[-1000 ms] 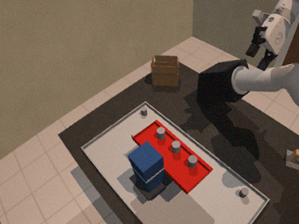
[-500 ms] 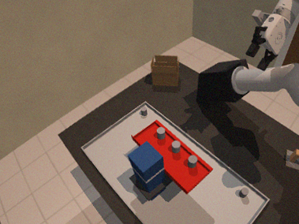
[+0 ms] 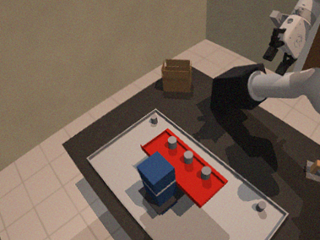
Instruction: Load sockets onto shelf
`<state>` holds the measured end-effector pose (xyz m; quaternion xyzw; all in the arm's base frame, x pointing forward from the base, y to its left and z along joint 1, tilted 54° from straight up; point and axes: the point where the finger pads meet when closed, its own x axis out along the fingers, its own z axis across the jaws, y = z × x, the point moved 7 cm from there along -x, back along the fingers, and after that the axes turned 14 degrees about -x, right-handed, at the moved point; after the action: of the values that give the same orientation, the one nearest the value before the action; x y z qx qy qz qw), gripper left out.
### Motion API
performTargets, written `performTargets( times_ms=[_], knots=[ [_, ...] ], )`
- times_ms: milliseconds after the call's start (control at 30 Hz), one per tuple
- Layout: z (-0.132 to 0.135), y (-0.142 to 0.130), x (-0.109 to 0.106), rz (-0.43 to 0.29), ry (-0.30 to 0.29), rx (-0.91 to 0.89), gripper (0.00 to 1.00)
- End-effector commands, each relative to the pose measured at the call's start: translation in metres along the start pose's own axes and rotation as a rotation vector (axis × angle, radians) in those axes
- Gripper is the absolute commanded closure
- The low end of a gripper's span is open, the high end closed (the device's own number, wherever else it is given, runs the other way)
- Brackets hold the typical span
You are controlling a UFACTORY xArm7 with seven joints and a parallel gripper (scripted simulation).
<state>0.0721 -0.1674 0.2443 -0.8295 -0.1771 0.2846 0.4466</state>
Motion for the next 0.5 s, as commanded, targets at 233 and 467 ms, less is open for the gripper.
performTargets(
  times_ms=[233,467],
  knots=[
    [-0.032,0.038,0.051,0.019,-0.31,-0.052,0.0],
    [-0.048,0.064,0.124,0.007,-0.572,-0.138,0.0]
  ],
)
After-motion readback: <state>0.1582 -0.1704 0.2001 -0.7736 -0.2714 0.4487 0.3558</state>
